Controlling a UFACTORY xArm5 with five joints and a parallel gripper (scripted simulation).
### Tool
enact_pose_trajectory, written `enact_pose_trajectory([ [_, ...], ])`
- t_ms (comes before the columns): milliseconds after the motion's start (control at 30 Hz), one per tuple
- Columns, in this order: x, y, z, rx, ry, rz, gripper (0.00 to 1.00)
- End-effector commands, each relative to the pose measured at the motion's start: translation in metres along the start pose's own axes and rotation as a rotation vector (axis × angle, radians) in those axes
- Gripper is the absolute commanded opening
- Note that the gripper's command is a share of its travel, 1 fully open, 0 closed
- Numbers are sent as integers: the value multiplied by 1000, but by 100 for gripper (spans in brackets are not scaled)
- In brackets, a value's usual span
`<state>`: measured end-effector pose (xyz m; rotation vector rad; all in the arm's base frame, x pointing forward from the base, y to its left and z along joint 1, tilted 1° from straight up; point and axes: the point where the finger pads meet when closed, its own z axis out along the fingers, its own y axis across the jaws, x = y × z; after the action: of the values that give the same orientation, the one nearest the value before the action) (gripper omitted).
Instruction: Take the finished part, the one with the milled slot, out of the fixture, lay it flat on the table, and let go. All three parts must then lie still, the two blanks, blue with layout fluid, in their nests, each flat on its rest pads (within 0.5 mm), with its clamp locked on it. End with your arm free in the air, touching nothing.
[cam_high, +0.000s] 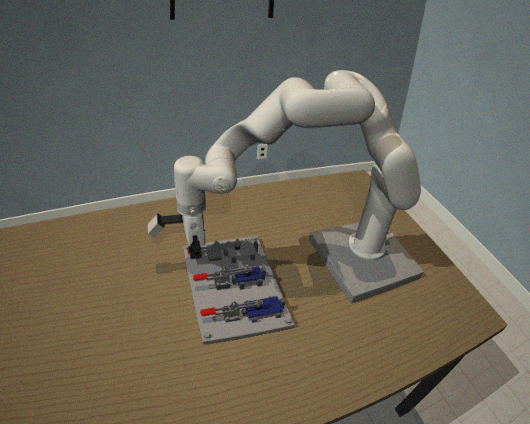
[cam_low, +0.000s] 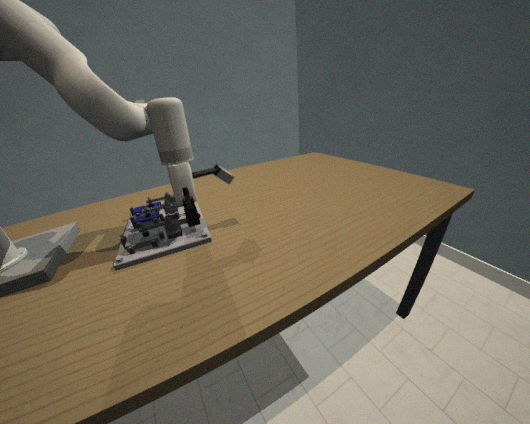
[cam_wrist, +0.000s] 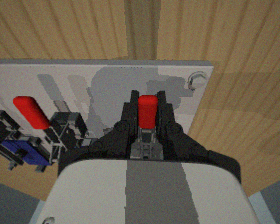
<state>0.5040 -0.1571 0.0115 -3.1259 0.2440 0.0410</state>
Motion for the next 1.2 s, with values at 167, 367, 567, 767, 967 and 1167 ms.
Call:
enact_pose_trajectory([
  [167,1,0,-3,-1,4,0,0],
  [367,1,0,-4,-1,4,0,0],
  [567,0,0,-5,-1,4,0,0],
  [767,-1,0,-8,-1,4,0,0],
  [967,-2,0,-11,-1,4,0,0],
  [1167,-4,0,-14,-1,4,0,0],
])
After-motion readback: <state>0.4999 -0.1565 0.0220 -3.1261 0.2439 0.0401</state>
